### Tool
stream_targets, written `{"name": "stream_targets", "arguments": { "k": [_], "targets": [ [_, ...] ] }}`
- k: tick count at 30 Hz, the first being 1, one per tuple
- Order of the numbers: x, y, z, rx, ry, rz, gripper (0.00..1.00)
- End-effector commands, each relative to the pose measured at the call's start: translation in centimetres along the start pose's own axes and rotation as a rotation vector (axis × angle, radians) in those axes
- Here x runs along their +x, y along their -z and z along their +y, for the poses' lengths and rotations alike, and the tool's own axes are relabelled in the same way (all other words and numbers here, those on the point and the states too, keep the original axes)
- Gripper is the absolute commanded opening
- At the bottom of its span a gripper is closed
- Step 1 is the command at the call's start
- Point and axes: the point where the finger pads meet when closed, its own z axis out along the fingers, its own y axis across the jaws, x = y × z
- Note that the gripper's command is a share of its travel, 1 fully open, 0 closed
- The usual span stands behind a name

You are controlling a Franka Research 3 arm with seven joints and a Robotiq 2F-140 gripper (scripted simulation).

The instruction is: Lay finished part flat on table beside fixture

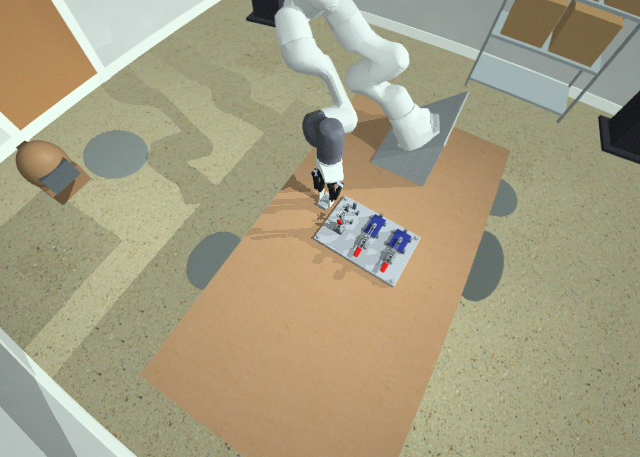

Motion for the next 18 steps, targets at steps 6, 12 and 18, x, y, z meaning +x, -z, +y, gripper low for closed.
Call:
{"name": "stream_targets", "arguments": {
  "k": [6,12,18],
  "targets": [
    [0.05,-0.08,0.03,0.001,-0.006,0.001,0.40],
    [0.05,-0.08,0.03,0.001,-0.006,0.001,0.40],
    [0.05,-0.08,0.03,0.001,-0.006,0.001,0.40]
  ]
}}
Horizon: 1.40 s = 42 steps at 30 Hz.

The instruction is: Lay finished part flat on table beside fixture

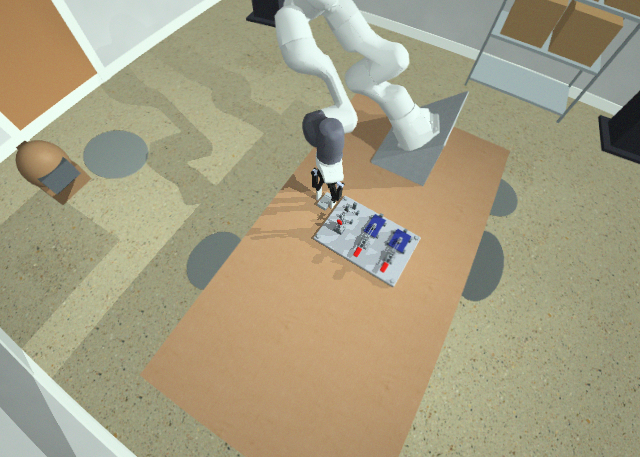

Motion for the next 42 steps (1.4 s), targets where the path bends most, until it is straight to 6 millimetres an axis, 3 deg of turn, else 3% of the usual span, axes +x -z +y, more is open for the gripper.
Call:
{"name": "stream_targets", "arguments": {
  "k": [1,20,30,42],
  "targets": [
    [0.0,-0.1,0.0,0.000,-0.006,0.000,0.40],
    [0.0,-0.1,0.0,0.000,-0.006,0.000,0.40],
    [0.0,1.1,0.0,0.000,-0.006,0.000,0.40],
    [0.0,5.6,0.0,0.000,-0.006,0.000,0.40]
  ]
}}
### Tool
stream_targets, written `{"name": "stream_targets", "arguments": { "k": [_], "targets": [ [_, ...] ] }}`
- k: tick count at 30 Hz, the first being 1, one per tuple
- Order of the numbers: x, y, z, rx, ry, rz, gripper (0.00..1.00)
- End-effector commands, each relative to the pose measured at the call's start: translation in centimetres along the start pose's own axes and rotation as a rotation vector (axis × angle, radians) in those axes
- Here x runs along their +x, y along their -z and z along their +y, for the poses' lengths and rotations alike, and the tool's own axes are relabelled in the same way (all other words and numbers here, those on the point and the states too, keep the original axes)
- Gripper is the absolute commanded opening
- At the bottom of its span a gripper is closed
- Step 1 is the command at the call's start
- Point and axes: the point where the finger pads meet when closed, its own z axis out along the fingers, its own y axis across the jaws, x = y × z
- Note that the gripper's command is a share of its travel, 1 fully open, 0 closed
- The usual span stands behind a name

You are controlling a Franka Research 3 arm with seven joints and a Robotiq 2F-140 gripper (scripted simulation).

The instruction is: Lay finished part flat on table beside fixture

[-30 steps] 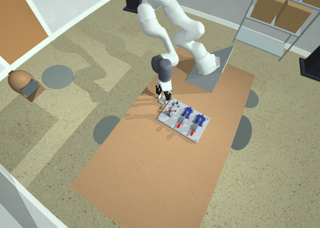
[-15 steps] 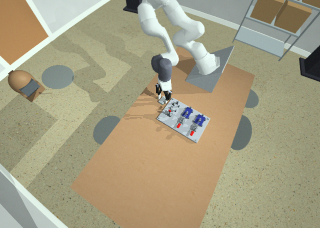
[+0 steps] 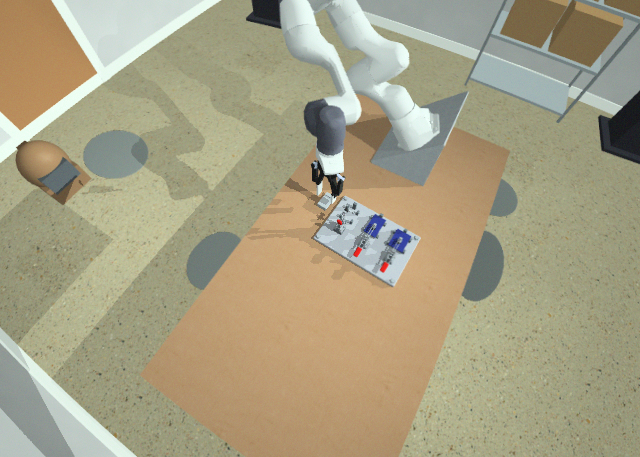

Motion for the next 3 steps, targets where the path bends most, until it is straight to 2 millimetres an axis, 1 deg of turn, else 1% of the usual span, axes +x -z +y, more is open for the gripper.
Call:
{"name": "stream_targets", "arguments": {
  "k": [1,3],
  "targets": [
    [-0.51,1.40,0.33,-0.010,0.025,-0.018,0.40],
    [-0.50,1.74,0.33,-0.010,0.025,-0.018,0.40]
  ]
}}
